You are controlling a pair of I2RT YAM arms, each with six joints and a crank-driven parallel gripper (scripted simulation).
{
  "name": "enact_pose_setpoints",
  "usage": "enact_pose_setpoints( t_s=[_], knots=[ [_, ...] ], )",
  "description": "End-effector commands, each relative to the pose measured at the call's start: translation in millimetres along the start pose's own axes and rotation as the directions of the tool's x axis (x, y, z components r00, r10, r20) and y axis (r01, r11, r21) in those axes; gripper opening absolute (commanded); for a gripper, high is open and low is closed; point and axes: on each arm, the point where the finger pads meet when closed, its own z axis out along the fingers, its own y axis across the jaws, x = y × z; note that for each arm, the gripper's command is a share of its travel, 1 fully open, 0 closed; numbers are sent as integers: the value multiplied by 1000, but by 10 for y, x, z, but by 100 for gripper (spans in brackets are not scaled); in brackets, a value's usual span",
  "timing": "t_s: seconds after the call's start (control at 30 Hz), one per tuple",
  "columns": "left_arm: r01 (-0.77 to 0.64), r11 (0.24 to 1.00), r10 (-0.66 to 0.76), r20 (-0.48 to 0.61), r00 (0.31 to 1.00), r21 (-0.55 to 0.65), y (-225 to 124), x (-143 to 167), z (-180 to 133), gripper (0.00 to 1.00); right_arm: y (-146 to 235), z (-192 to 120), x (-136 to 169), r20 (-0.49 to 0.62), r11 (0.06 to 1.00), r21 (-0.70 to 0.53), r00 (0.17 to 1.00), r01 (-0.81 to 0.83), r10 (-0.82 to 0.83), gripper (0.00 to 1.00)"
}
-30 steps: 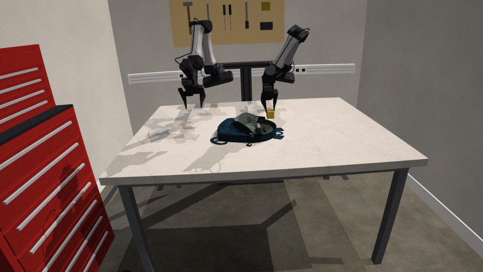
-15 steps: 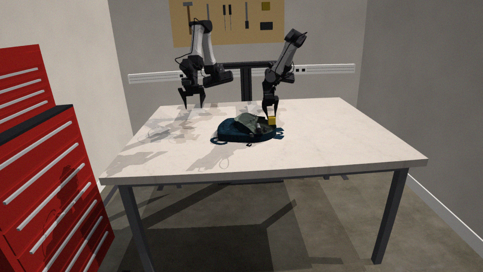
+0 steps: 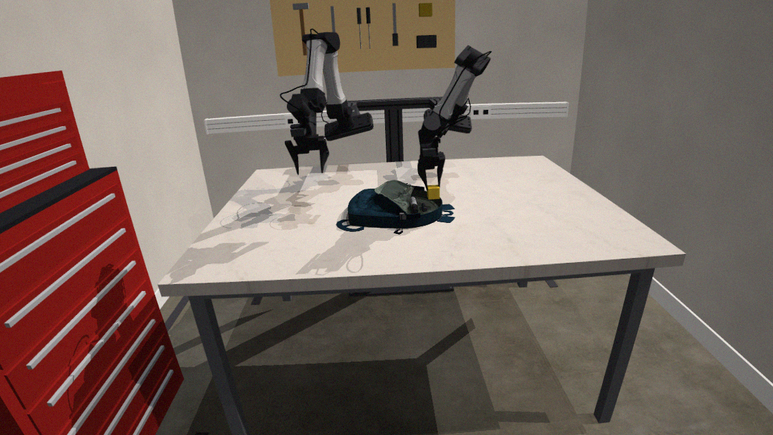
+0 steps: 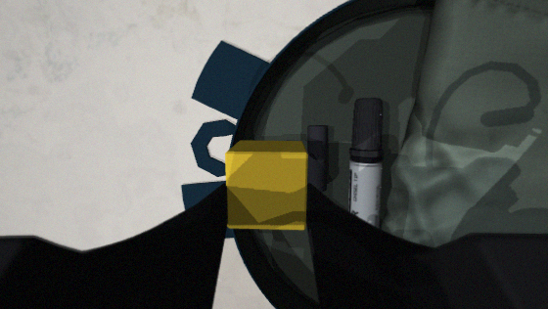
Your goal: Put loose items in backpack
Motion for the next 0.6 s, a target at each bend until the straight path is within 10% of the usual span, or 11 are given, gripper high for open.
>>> enact_pose_setpoints(
  t_s=[0.0, 0.57],
  knots=[
    [42, 999, -42, 60, 997, 5, -48, -286, -39, 37, -1, -7, -68, 19, 1000, 0, 1000, 5, -5, 90],
    [46, 999, -46, 70, 996, 10, -74, -311, -46, 37, -1, -7, -68, 19, 1000, 0, 1000, 5, -5, 90]
  ],
)
